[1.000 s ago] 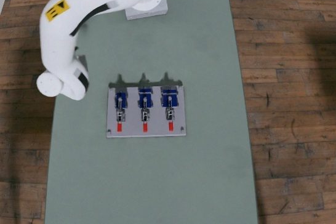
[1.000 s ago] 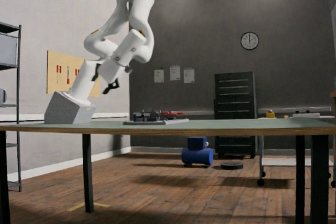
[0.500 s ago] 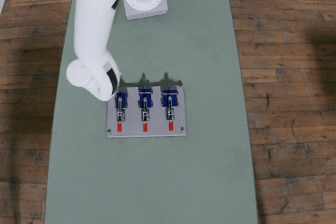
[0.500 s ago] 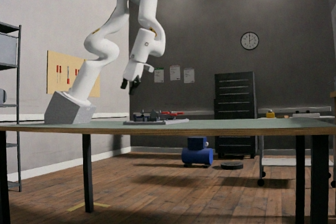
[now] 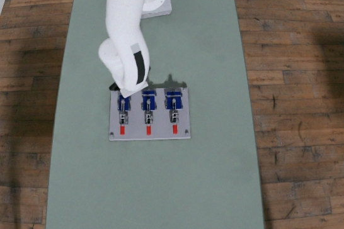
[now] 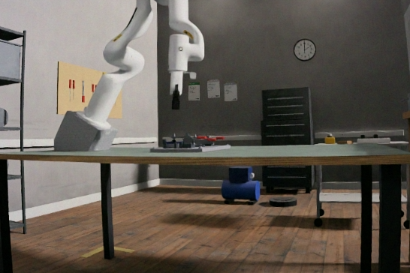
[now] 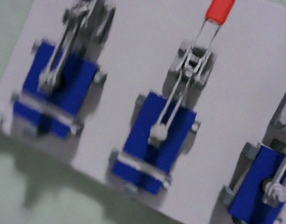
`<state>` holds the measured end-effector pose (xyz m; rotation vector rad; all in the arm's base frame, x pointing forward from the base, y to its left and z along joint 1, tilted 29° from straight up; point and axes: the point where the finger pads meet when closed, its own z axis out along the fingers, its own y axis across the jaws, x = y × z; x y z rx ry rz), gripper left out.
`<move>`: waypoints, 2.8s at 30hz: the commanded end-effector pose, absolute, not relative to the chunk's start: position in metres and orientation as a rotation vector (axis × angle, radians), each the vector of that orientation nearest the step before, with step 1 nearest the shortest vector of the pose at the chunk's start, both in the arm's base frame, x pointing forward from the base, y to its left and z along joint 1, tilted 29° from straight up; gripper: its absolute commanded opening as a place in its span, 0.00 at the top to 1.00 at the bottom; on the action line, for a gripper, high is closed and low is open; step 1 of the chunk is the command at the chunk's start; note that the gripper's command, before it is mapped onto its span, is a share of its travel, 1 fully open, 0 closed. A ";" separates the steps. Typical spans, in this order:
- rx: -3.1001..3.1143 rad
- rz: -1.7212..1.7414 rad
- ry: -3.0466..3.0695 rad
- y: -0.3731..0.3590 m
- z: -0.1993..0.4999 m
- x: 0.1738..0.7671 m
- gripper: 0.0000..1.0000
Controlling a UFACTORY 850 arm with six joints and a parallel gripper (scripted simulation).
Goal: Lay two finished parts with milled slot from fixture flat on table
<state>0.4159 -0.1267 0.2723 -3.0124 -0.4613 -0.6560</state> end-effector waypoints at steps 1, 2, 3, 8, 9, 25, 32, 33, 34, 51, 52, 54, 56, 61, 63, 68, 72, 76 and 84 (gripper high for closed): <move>-3.031 -0.806 -0.107 -0.103 0.285 0.421 0.00; -3.018 -0.834 -0.012 -0.097 0.288 0.421 0.00; -3.018 -0.834 -0.012 -0.097 0.288 0.421 0.00; -2.967 -0.900 0.233 -0.084 0.295 0.417 0.00; -2.963 -0.903 0.245 -0.084 0.295 0.417 0.00; -2.962 -0.904 0.251 -0.083 0.295 0.417 0.00; -2.962 -0.904 0.251 -0.083 0.295 0.417 1.00; -2.962 -0.904 0.251 -0.083 0.295 0.417 1.00; -2.962 -0.904 0.251 -0.083 0.295 0.417 1.00; -2.962 -0.904 0.251 -0.083 0.295 0.417 1.00; -2.962 -0.904 0.251 -0.083 0.295 0.417 1.00; -2.962 -0.904 0.251 -0.083 0.295 0.417 1.00; -2.962 -0.904 0.251 -0.083 0.295 0.417 1.00; -2.962 -0.904 0.251 -0.083 0.295 0.417 1.00; -2.962 -0.904 0.251 -0.083 0.295 0.417 1.00; -2.962 -0.904 0.251 -0.083 0.295 0.417 1.00; -2.962 -0.904 0.251 -0.083 0.295 0.417 1.00; -2.962 -0.904 0.251 -0.083 0.295 0.417 0.00; -2.962 -0.904 0.251 -0.083 0.295 0.417 0.00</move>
